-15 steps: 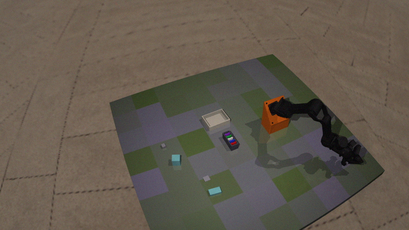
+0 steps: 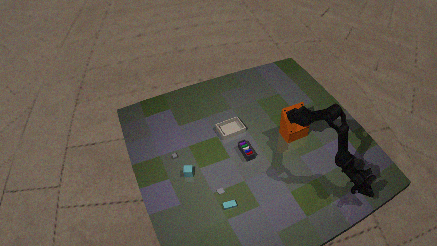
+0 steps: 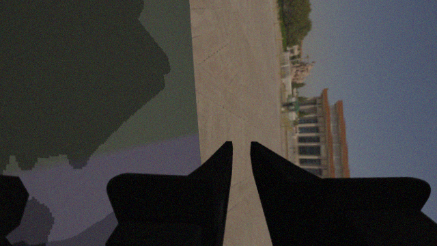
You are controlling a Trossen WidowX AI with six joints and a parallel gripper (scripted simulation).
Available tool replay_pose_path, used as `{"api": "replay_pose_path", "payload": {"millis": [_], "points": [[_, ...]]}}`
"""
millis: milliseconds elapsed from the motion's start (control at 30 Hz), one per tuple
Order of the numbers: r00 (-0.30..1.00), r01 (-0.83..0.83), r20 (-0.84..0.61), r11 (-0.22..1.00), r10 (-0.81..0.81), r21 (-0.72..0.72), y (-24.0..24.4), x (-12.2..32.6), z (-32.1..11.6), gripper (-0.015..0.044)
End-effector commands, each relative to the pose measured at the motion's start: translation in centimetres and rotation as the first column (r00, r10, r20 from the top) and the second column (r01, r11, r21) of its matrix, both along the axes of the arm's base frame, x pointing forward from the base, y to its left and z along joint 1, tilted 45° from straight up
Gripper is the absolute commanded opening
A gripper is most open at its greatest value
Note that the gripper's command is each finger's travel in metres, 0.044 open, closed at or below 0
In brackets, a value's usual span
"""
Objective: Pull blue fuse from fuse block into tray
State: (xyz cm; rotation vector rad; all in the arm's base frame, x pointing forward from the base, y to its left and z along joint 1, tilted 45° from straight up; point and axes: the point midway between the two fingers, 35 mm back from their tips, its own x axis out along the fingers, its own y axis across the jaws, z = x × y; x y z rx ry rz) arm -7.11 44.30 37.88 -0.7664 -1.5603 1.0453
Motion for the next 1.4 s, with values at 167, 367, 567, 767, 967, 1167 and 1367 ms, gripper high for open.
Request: {"api": "replay_pose_path", "payload": {"millis": [167, 367, 567, 767, 967, 1167, 1367], "points": [[0.972, 0.204, -0.100, 0.974, -0.213, -0.099, 0.1, 12.8, 0.8, 0.0065], [0.933, 0.283, -0.170, 0.937, -0.318, -0.203, -0.7, 19.9, -0.4, 0.0065], [0.868, 0.333, -0.227, 0.856, -0.442, -0.395, -2.3, 26.7, -4.4, 0.0065], [0.737, 0.328, -0.309, 0.717, -0.601, -0.615, -6.6, 34.0, -9.8, 0.0065], [0.562, 0.255, -0.457, 0.670, -0.690, -0.697, -10.6, 38.2, -12.7, 0.0065], [0.256, 0.116, -0.542, 0.582, -0.800, -0.805, -17.0, 42.4, -19.4, 0.0065], [-0.135, -0.058, -0.555, 0.566, -0.821, -0.822, -24.5, 44.3, -25.9, 0.0065]]}}
